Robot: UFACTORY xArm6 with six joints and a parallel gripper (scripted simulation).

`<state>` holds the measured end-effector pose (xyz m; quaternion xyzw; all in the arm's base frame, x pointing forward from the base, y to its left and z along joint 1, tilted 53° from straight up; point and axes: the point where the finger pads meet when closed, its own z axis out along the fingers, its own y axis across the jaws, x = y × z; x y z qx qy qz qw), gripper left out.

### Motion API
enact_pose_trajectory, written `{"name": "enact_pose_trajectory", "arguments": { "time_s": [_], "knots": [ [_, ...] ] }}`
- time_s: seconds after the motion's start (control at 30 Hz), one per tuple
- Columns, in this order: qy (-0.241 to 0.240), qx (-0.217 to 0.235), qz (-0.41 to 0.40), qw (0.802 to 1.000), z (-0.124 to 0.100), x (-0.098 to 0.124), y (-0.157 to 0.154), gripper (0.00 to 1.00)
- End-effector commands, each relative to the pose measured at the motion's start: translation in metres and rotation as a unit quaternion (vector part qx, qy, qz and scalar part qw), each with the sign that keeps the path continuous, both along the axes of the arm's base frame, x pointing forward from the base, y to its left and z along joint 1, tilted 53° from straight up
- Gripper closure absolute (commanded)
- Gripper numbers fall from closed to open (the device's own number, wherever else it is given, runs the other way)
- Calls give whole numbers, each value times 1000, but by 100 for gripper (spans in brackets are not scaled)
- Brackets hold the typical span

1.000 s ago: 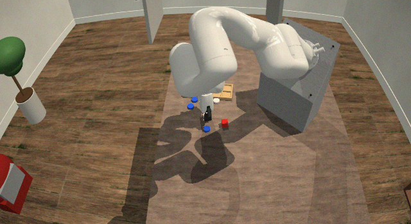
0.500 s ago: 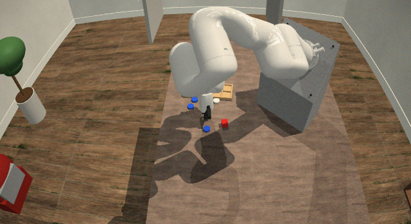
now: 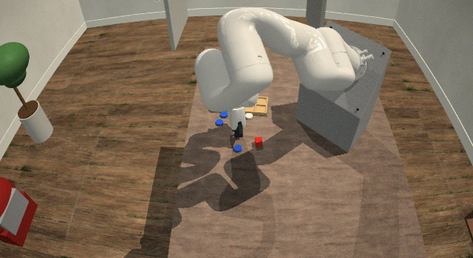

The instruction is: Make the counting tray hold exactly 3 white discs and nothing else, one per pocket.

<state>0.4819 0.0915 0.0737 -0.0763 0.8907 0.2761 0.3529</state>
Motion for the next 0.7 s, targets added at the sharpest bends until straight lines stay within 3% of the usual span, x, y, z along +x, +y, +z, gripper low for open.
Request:
{"name": "enact_pose_trajectory", "arguments": {
  "time_s": [0.0,0.47,0.67],
  "knots": [
    [-1,0,0,1000,1,0,0,100],
    [-1,0,0,1000,2,0,-1,100],
    [-1,0,0,1000,28,-27,-25,100]
  ]
}}
